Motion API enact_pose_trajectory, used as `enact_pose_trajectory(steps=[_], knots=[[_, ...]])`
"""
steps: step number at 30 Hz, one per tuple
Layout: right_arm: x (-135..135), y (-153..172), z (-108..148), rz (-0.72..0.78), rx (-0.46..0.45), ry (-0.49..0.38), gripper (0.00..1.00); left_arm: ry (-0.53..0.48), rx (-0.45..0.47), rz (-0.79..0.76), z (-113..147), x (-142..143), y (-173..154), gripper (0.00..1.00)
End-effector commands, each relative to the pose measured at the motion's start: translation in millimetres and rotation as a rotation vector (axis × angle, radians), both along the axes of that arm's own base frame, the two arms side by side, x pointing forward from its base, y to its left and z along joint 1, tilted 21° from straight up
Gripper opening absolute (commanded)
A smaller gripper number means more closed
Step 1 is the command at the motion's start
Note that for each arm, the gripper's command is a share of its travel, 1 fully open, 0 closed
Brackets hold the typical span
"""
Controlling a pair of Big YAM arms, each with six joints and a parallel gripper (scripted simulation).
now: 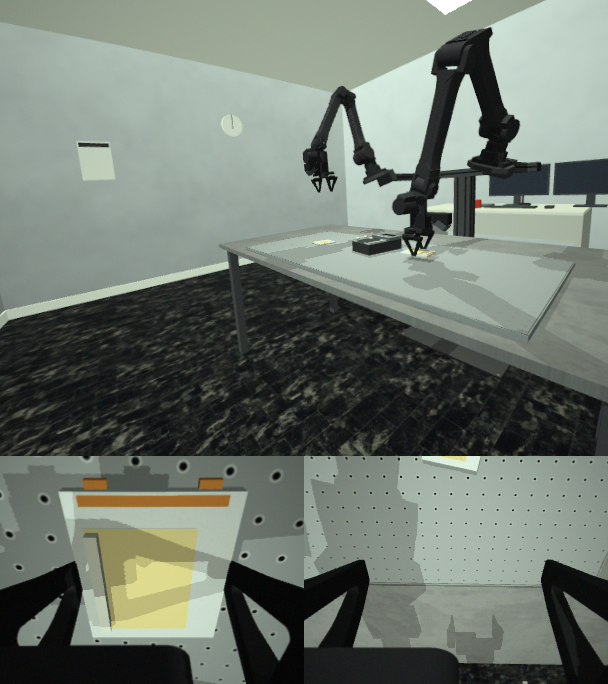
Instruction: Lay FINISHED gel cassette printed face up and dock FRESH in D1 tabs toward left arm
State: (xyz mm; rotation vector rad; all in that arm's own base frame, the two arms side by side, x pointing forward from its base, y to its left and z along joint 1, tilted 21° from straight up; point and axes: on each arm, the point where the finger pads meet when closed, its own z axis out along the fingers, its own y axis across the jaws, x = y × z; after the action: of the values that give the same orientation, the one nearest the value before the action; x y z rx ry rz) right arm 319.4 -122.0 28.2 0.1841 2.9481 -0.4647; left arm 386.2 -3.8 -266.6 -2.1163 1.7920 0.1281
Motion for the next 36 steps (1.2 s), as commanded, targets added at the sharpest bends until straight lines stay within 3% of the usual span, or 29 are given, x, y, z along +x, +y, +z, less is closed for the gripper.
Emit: enact_pose_trajectory(steps=[1,36], knots=[[14,2,10,0.007,-0.006,-0.023,1.00,-0.002,-0.002,-0.001,-4,1,3,0.00],[14,2,10,0.007,-0.006,-0.023,1.00,-0.001,-0.001,-0.001,-19,3,8,0.00]])
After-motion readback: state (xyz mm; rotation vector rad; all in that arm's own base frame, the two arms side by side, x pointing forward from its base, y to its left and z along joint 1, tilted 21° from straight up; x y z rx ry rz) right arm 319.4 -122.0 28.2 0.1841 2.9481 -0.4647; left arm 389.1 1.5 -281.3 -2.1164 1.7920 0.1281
